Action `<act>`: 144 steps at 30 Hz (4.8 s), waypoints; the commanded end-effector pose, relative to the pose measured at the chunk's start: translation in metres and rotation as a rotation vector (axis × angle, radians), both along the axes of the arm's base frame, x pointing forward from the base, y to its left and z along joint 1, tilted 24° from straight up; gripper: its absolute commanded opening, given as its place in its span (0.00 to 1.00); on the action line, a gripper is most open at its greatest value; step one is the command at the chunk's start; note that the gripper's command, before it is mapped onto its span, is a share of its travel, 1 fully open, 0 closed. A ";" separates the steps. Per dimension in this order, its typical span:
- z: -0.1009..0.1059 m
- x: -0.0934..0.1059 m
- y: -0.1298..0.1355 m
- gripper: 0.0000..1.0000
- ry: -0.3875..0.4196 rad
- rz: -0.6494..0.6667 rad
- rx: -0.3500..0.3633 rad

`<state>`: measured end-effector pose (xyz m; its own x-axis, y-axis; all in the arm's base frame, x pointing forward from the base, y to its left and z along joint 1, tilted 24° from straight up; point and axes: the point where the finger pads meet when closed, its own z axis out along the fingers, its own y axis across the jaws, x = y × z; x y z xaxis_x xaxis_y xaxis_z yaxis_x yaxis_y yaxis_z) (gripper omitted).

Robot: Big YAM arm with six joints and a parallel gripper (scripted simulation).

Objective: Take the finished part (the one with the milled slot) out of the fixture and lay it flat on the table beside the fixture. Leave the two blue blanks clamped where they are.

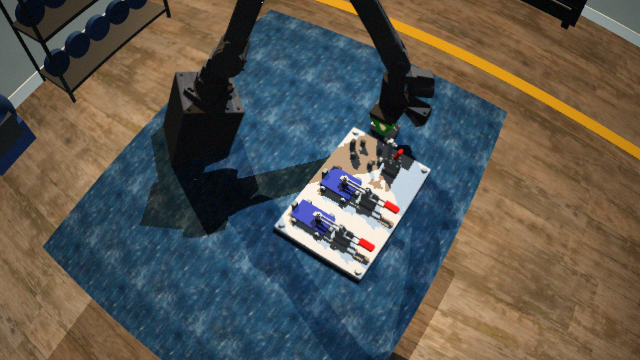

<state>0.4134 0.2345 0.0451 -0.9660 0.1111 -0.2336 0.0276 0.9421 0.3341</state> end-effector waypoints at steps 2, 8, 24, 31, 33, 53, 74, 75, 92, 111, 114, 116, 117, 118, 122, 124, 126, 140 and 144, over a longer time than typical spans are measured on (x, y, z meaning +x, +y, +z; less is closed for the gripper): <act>0.023 0.019 0.011 0.00 -0.053 -0.001 0.025; 0.025 0.019 0.012 0.00 -0.059 -0.001 0.029; 0.029 0.020 0.012 0.00 -0.072 -0.001 0.035; 0.029 0.020 0.012 0.00 -0.072 -0.001 0.035; 0.029 0.020 0.012 0.00 -0.072 -0.001 0.035; 0.012 0.001 0.003 0.00 -0.036 -0.001 0.017; 0.012 -0.001 0.001 0.00 -0.031 -0.001 0.015; 0.012 -0.002 0.001 0.00 -0.031 -0.001 0.015; 0.012 -0.003 0.000 0.00 -0.026 -0.001 0.013; 0.012 -0.003 0.000 0.00 -0.026 -0.001 0.013; 0.012 -0.003 0.000 0.00 -0.026 -0.001 0.013; 0.012 -0.003 0.000 0.00 -0.026 -0.001 0.013; 0.012 -0.003 0.000 0.00 -0.026 -0.001 0.013; 0.012 -0.003 0.000 0.00 -0.026 -0.001 0.013; 0.012 -0.003 0.000 0.00 -0.026 -0.001 0.013; 0.012 -0.003 0.000 0.00 -0.026 -0.001 0.013; 0.012 -0.003 0.000 0.00 -0.026 -0.001 0.013; 0.012 -0.004 0.000 0.00 -0.026 -0.001 0.013; 0.012 -0.004 0.000 0.00 -0.026 -0.001 0.012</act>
<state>0.4117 0.2336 0.0432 -0.9663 0.1110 -0.2321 0.0282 0.9424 0.3333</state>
